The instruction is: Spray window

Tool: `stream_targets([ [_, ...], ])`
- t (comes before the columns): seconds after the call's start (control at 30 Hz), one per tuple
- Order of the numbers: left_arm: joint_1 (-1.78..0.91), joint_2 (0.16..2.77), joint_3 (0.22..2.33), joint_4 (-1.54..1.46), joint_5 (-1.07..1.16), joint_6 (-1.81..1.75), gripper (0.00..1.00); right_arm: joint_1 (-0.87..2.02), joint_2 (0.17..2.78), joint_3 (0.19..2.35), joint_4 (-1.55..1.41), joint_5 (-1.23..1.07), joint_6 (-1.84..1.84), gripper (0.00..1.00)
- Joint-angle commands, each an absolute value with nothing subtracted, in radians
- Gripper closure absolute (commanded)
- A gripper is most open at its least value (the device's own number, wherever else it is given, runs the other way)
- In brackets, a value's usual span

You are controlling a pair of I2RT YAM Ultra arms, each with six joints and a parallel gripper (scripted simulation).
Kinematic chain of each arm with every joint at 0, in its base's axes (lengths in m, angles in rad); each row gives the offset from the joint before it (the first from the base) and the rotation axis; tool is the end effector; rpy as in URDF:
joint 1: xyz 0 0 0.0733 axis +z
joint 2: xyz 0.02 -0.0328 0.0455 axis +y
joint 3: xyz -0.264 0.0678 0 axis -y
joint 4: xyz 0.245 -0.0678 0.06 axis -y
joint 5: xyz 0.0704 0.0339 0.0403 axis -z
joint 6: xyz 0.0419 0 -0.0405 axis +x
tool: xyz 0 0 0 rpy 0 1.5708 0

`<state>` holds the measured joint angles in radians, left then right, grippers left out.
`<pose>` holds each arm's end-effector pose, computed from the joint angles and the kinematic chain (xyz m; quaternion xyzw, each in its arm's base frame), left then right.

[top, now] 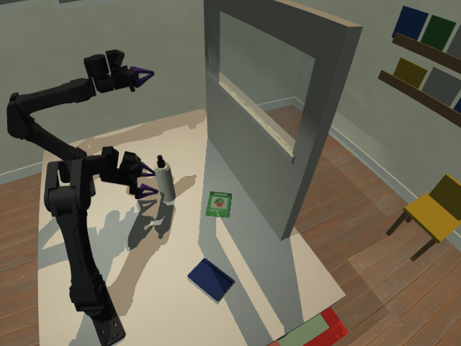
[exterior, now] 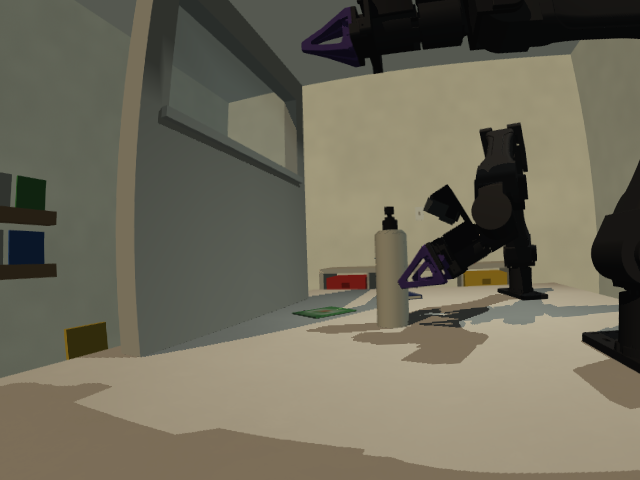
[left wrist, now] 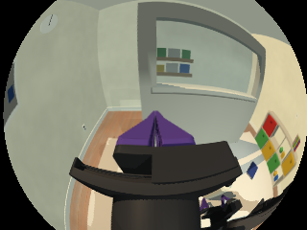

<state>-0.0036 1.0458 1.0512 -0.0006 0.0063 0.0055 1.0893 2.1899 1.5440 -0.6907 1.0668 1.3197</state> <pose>0.2447 0.0000 0.4089 0.0054 0.7054 -0.0015 0.7088 0.2287 0.3609 0.1460 0.1573 0.8427 -0.0869 0.5075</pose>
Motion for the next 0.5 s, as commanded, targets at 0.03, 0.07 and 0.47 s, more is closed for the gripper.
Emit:
stream_targets([
  [0.03,0.008,1.035,1.06,-0.018,0.015,0.011,1.0,1.116,2.2,1.584,-0.792,1.097,1.381,0.04],
  [0.07,0.008,1.035,1.06,-0.018,0.015,0.011,1.0,1.124,2.196,1.591,-0.812,1.099,1.394,0.04],
  [0.47,0.008,1.035,1.06,-0.018,0.015,0.011,1.0,1.132,2.139,1.566,-0.868,1.096,1.438,0.04],
])
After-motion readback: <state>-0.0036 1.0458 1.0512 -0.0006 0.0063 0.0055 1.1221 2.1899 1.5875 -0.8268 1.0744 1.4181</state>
